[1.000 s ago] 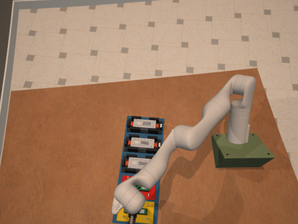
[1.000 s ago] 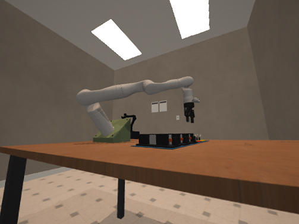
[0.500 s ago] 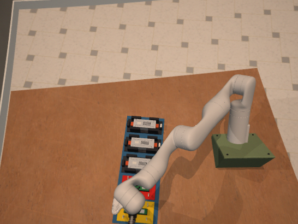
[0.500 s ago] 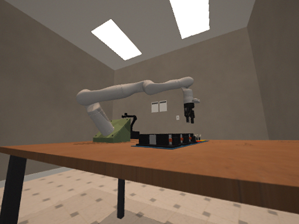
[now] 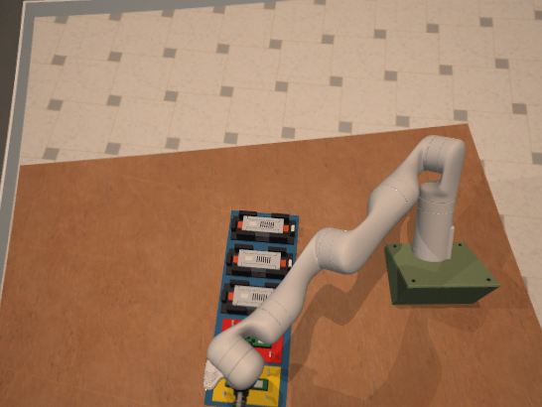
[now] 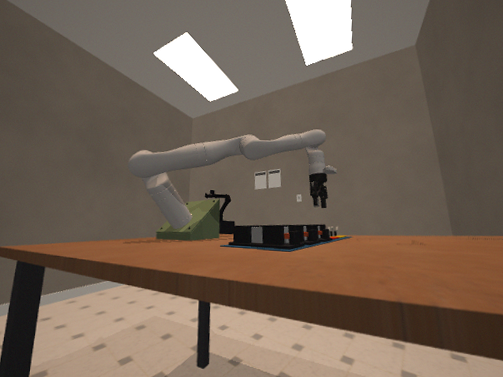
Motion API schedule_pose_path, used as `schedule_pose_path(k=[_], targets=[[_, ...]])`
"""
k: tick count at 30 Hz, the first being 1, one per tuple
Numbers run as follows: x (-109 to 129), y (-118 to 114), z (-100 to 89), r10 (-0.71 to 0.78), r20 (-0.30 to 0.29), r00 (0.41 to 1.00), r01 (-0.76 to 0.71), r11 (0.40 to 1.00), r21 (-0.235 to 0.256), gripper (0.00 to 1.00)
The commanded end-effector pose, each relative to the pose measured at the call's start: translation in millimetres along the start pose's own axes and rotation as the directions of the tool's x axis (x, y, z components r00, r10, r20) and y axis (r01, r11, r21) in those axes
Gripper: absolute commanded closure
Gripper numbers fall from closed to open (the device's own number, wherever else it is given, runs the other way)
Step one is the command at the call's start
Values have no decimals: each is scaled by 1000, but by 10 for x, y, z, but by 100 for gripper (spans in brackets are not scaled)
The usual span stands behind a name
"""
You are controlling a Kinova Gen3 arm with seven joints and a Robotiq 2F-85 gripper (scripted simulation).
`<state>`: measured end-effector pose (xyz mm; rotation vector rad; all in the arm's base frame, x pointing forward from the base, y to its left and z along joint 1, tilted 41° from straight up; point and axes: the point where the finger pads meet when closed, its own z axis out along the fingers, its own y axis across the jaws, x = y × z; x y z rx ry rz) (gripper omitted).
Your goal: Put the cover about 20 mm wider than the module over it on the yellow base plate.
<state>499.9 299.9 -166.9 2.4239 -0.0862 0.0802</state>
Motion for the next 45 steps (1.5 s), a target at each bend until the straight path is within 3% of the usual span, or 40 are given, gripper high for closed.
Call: schedule_pose_path(k=[1,10,20,27,28,37,44,45], targets=[[4,-3,-18,0,-2,1000,0,1000,2,0],[4,-3,-18,0,-2,1000,0,1000,2,0],[4,597,-12,0,4,1000,0,1000,-5,0],[4,597,-12,0,4,1000,0,1000,-5,0],[-16,665,-15,2,67,998,4,996,-86,0],[-9,1205,-8,0,4,1000,0,1000,-5,0],[-9,1205,-8,0,4,1000,0,1000,-5,0],[-29,1219,-2,-2,46,999,4,999,-50,0]])
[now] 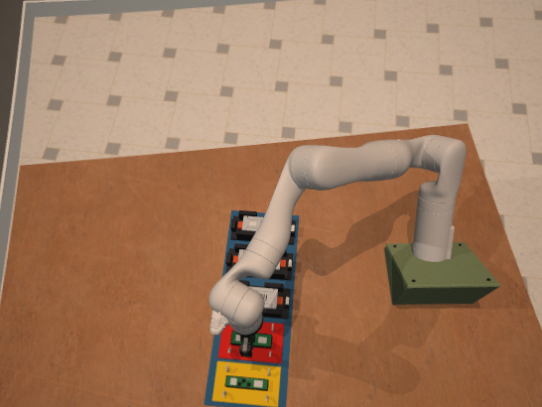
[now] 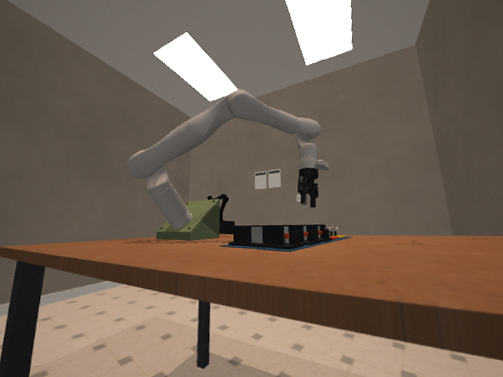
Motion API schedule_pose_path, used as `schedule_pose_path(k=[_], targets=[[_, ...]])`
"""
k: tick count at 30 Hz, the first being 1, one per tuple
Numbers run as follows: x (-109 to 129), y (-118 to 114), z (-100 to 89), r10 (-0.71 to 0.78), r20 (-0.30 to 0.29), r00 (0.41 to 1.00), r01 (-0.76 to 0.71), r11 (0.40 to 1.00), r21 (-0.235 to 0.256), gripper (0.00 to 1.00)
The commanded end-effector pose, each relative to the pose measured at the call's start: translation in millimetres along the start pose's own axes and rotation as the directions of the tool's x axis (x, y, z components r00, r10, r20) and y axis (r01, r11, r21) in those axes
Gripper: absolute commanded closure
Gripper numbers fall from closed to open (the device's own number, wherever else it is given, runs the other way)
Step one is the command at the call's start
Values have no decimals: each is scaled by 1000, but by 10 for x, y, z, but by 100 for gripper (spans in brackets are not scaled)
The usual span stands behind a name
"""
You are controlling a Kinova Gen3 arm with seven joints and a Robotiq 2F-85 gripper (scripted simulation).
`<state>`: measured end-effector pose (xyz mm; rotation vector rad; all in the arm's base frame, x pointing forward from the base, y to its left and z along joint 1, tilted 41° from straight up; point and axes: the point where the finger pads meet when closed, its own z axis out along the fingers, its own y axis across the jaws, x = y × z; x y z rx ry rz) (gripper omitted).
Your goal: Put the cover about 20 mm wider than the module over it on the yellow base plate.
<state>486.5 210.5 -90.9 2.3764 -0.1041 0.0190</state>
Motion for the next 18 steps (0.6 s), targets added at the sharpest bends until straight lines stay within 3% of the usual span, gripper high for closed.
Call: schedule_pose_path(k=[1,9,16,18], targets=[[8,99,-8,1,-6,1000,-1,1000,5,0],[23,578,19,5,-43,999,-3,999,45,0],[23,578,19,5,-43,999,-3,999,45,0],[22,682,27,4,-38,999,-2,999,40,0]])
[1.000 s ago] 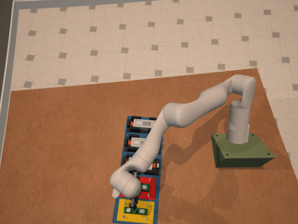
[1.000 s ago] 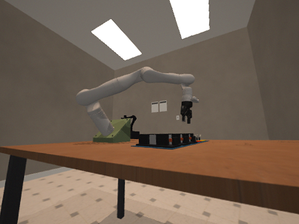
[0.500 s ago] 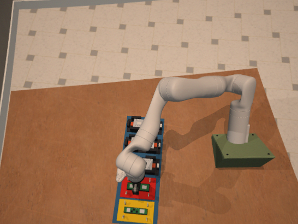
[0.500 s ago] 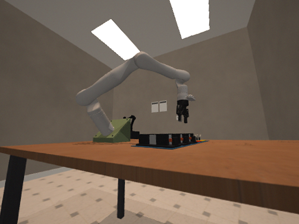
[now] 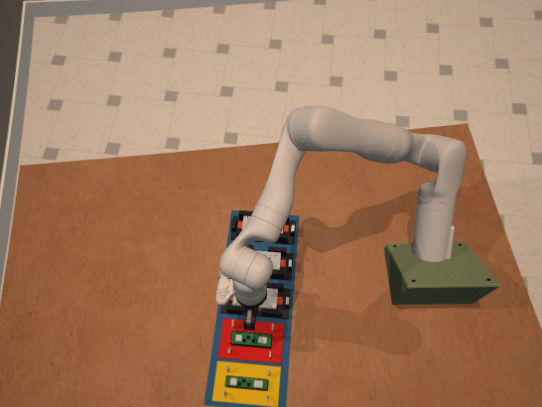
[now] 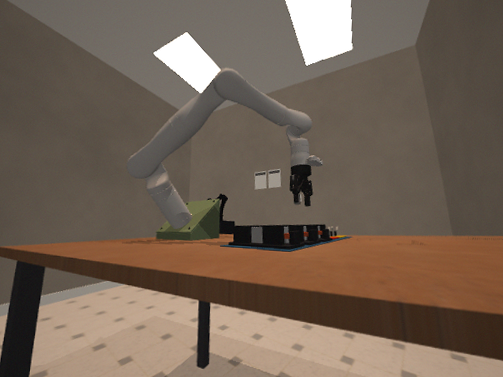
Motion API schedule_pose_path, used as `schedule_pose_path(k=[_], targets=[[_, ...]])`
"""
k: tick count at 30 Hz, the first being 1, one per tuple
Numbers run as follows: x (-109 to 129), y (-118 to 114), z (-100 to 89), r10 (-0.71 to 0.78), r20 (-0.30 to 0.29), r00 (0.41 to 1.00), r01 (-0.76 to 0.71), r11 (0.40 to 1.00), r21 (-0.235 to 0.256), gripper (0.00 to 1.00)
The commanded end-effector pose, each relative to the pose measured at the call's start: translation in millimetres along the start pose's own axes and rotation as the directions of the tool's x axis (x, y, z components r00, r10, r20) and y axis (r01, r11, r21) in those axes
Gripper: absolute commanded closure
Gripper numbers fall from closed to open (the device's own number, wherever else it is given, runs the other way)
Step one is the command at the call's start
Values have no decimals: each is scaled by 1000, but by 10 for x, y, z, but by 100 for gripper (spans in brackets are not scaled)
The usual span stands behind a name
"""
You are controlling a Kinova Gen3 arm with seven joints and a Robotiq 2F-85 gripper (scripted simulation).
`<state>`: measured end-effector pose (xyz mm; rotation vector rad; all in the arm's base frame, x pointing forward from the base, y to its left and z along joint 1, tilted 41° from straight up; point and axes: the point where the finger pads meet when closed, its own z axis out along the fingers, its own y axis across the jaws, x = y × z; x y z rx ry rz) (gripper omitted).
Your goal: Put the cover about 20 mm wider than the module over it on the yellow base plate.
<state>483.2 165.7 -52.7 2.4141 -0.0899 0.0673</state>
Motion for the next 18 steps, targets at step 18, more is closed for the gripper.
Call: schedule_pose_path(k=[18], targets=[[27,545,-5,1,-6,1000,-1,1000,5,0]])
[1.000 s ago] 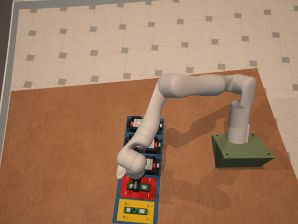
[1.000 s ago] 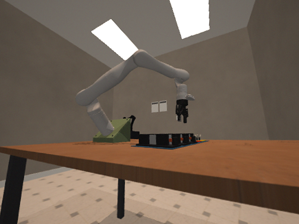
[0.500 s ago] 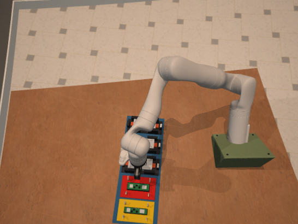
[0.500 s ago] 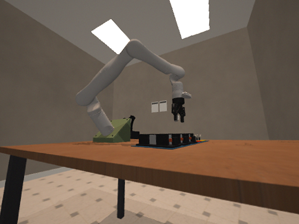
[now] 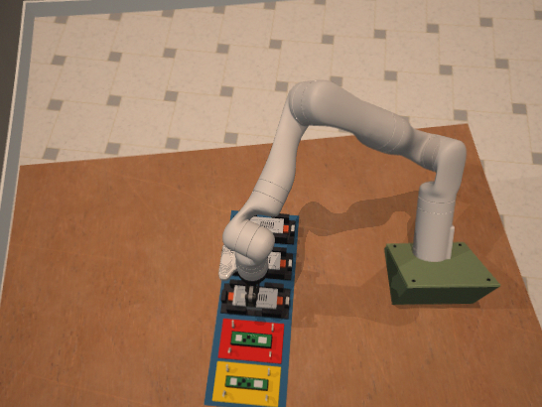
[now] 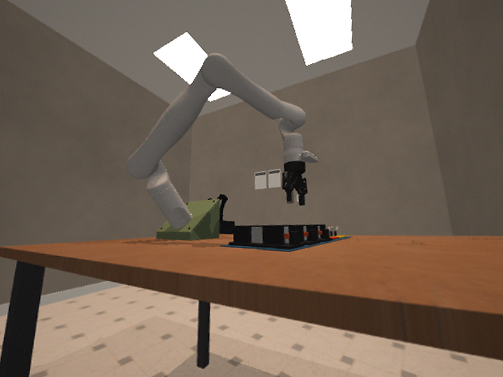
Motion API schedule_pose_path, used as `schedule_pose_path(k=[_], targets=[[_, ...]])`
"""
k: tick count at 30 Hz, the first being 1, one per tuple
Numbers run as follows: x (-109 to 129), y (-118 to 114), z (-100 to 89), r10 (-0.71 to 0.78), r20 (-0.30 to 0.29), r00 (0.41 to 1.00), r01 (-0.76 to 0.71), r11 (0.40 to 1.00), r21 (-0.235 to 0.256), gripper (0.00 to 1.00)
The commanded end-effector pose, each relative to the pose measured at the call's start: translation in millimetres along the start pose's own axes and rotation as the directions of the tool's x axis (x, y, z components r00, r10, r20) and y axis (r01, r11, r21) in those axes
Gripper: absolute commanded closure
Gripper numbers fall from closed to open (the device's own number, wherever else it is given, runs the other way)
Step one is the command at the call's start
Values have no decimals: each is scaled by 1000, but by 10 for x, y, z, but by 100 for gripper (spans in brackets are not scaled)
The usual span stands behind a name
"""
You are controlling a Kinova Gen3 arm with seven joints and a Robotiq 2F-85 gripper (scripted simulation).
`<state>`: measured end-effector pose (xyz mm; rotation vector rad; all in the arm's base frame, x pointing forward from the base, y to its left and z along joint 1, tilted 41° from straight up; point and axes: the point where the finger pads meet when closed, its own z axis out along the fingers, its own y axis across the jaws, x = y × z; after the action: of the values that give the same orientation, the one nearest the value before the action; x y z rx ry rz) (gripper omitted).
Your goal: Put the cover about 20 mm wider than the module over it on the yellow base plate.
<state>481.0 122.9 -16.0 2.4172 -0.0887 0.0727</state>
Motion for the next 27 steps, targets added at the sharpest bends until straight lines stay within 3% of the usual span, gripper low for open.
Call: schedule_pose_path(k=[1,27], targets=[[2,-25,-13,0,-2,1000,0,1000,1,0],[-1,-120,-15,0,-2,1000,0,1000,2,0]])
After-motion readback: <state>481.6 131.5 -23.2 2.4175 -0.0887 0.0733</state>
